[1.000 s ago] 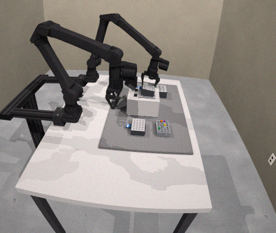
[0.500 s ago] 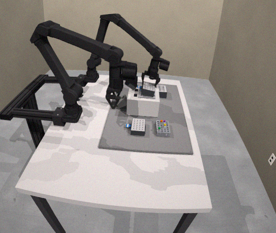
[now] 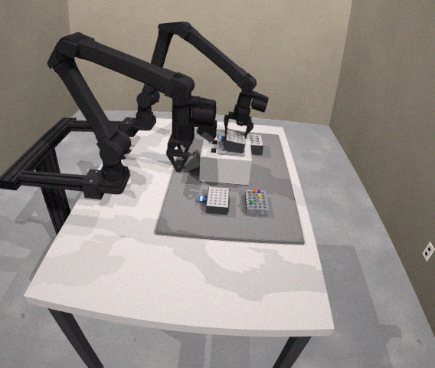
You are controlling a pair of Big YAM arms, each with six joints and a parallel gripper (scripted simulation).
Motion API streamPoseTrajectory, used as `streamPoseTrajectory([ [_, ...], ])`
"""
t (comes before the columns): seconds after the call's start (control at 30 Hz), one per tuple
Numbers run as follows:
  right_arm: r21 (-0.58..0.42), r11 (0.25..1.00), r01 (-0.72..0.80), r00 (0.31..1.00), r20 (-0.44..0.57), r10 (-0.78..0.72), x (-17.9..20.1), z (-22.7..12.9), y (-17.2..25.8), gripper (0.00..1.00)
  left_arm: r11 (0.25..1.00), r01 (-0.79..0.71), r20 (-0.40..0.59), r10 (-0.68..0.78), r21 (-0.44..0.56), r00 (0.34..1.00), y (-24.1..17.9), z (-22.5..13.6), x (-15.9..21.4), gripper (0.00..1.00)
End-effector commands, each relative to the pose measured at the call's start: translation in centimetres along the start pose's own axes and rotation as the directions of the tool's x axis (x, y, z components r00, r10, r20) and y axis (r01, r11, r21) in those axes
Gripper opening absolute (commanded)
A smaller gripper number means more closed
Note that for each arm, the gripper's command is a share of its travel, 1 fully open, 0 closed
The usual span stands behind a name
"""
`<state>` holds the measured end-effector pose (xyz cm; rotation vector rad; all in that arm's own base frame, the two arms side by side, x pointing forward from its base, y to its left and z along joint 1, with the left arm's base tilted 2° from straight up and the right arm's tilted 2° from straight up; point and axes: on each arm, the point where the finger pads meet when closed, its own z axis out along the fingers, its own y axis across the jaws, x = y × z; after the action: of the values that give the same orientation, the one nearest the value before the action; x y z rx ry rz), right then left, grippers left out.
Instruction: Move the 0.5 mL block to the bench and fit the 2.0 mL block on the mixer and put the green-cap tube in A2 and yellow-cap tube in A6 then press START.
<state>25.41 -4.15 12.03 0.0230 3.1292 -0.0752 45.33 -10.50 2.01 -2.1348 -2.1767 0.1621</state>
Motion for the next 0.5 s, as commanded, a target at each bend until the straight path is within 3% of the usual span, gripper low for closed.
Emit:
streamPoseTrajectory([
  [0.0,0.001,1.000,0.013,1.000,0.020,-0.013,-0.3,-0.1,0.1,1.00,0.997,0.005,0.019,-0.003,-0.074,1.000,2.7,-1.2,-0.3,0.00],
  [0.47,0.005,1.000,0.011,0.999,0.050,-0.012,-1.4,-1.2,-0.1,1.00,0.997,-0.002,0.026,0.004,-0.077,1.000,2.5,-1.3,-0.7,0.00],
])
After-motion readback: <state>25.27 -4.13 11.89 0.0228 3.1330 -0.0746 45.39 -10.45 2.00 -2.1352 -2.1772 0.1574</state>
